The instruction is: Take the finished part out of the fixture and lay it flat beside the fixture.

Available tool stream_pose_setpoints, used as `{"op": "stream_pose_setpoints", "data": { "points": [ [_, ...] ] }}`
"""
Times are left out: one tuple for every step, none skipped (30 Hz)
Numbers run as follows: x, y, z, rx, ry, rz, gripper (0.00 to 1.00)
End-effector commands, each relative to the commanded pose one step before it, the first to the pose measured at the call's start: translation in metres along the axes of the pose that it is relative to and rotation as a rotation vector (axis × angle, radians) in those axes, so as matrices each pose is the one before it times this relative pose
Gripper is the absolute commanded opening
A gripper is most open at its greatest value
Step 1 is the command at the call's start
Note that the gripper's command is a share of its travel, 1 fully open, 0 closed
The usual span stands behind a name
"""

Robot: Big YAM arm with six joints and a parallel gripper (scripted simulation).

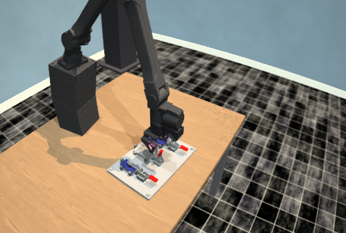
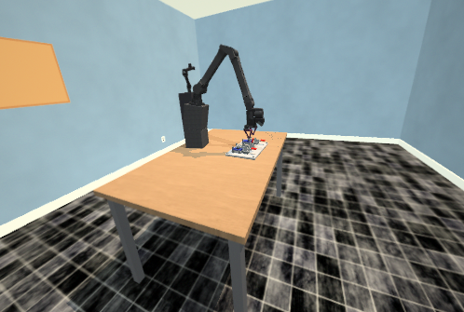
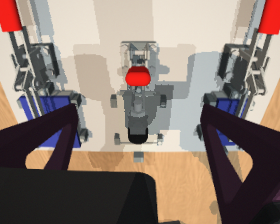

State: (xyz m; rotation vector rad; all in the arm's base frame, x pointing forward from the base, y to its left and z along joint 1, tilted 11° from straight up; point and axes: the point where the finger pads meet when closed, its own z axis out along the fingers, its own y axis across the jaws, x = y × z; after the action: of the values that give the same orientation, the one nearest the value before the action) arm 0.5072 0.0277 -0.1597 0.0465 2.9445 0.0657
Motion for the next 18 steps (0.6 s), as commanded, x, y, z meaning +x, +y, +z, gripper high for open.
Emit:
{"op": "stream_pose_setpoints", "data": {
  "points": [
    [0.00669, 0.00648, -0.00732, -0.00182, -0.01856, -0.0037, 0.92],
    [0.00803, -0.00055, 0.00443, 0.00102, 0.01127, 0.00057, 0.92],
    [0.00642, -0.00033, 0.00265, 0.00055, 0.00685, 0.00046, 0.92],
    [0.0036, 0.00001, -0.00035, -0.00012, -0.00069, 0.00019, 0.92],
    [0.00082, 0.00035, -0.00325, -0.00076, -0.00811, -0.0001, 0.92],
    [0.00007, 0.00044, -0.004, -0.00091, -0.01011, -0.00027, 0.92],
    [0.00394, -0.00005, 0.0, 0.00008, 0.00018, -0.00006, 0.92],
    [0.00388, -0.00004, -0.00001, 0.00002, 0.00018, -0.00003, 0.92],
    [0.00493, -0.00017, 0.00111, 0.00029, 0.00316, 0.00008, 0.92],
    [0.0, 0.0, 0.0, 0.0, 0.0, 0.0, 0.92],
    [0.0, 0.0, 0.0, 0.0, 0.0, 0.0, 0.92],
    [0.01825, -0.00184, 0.01369, 0.00356, 0.03782, -0.00309, 0.92],
    [0.00088, 0.00032, -0.00257, -0.00079, -0.00677, 0.00214, 0.92],
    [-0.00142, 0.00057, -0.00462, -0.00125, -0.01243, 0.00143, 0.92],
    [-0.00113, 0.0005, -0.0041, -0.00104, -0.01114, -0.00024, 0.92],
    [0.00055, 0.00026, -0.00224, -0.00057, -0.00608, -0.00067, 0.92],
    [0.00237, 0.00002, -0.00028, -0.00008, -0.00065, -0.00035, 0.92],
    [0.00446, -0.00028, 0.0019, 0.00052, 0.00552, -0.00009, 0.92]
  ]
}}
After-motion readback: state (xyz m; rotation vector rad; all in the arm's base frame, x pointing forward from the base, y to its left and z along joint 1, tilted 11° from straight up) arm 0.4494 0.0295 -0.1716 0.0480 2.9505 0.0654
